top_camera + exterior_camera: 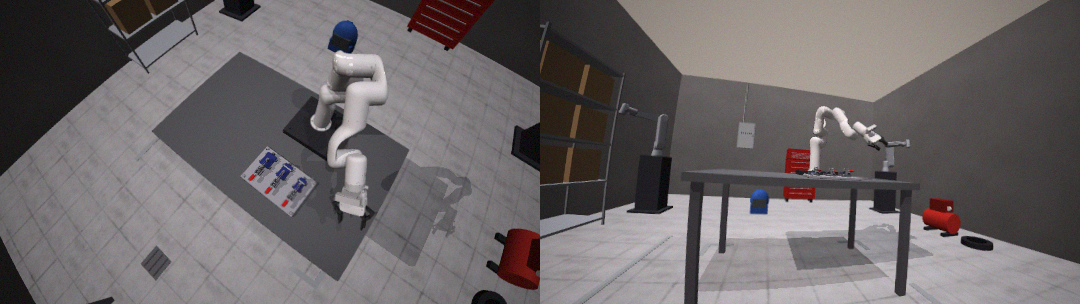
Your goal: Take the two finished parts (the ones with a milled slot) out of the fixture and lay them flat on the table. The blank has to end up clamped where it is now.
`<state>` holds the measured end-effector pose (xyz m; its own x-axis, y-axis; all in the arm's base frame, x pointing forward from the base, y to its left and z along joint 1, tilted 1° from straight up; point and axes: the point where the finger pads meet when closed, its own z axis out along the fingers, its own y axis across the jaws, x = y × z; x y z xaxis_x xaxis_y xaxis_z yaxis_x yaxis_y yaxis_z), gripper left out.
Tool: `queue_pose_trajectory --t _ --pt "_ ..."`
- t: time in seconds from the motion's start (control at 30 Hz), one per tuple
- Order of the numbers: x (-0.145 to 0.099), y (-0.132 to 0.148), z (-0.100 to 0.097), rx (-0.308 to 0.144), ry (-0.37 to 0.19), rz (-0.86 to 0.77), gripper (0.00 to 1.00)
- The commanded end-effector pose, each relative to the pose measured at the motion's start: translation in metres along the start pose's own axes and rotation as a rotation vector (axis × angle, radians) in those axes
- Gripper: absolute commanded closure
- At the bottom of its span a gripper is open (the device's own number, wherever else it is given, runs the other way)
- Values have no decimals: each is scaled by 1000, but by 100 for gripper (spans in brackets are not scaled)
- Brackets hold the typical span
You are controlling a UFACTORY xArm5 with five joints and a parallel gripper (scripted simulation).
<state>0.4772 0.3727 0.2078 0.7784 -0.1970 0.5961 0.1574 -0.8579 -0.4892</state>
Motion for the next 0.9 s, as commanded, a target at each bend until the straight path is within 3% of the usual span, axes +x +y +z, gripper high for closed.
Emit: queue_pose_trajectory --t 0.0,0.07,0.13,0.2,0.3,0.37,0.4,0.47,0.57,0.63,0.67,0.73,0.77,0.83,0.87 --pt "11 23 -4 -66 -24 183 0" --pt "11 23 -4 -66 -24 183 0" --pt "17 47 -9 -124 -32 353 0" --pt "17 47 -9 -124 -32 353 0" --pt "23 72 -16 -185 -33 530 0" --pt "23 72 -16 -187 -33 535 0" --pt "26 85 -20 -221 -30 630 0" --pt "26 85 -20 -221 -30 630 0" --pt "30 112 -29 -284 -18 811 0" --pt "30 112 -29 -284 -18 811 0" --pt "31 125 -35 -322 -8 917 0" --pt "31 125 -35 -325 -8 926 0" --pt "32 138 -41 -360 4 1022 0" --pt "32 138 -41 -362 5 1027 0" --pt "33 151 -47 -398 20 1128 0"
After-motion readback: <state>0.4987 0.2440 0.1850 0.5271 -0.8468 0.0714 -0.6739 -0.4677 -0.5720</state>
